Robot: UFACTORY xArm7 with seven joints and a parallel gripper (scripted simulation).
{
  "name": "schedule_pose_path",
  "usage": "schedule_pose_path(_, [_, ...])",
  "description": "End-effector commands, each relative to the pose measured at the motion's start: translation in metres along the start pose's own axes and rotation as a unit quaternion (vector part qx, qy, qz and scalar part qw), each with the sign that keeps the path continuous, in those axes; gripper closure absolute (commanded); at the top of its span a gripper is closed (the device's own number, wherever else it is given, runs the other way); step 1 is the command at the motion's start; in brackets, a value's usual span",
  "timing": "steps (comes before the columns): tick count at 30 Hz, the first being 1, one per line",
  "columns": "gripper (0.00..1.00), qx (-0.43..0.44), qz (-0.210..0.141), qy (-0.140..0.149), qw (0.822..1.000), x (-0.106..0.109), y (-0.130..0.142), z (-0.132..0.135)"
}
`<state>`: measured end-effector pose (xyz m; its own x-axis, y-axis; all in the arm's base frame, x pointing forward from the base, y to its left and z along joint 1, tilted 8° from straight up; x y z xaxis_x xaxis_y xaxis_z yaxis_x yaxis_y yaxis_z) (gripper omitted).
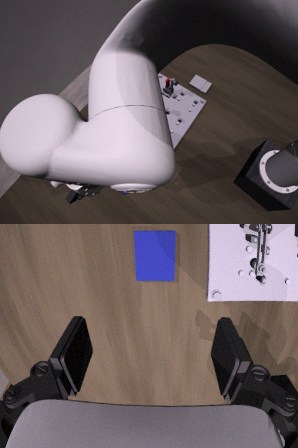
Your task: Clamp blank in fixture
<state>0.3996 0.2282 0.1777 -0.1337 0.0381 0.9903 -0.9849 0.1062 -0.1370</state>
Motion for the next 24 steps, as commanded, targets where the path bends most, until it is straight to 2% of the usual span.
schedule_pose_path(1, [0.01,0.000,0.001,-0.001,1.000,-0.001,-0.001,-0.001])
schedule_pose_path(9, [0.01,0.000,0.001,-0.001,1.000,-0.010,-0.001,-0.001])
schedule_pose_path(13, [0.01,0.000,0.001,-0.001,1.000,-0.021,-0.001,-0.001])
schedule_pose_path(24, [0.01,0.000,0.001,-0.001,1.000,-0.076,-0.001,-0.001])
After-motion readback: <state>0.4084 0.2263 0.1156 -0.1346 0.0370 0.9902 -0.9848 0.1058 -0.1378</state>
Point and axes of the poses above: the point where the finger pads meet when closed, its own x axis back along the fingers, its own z axis across the jaws, y = z × x, the point moved 4 cm from there along x, back along the fingers, and after that the axes turned 7 degrees about x, right-handed, at the moved point
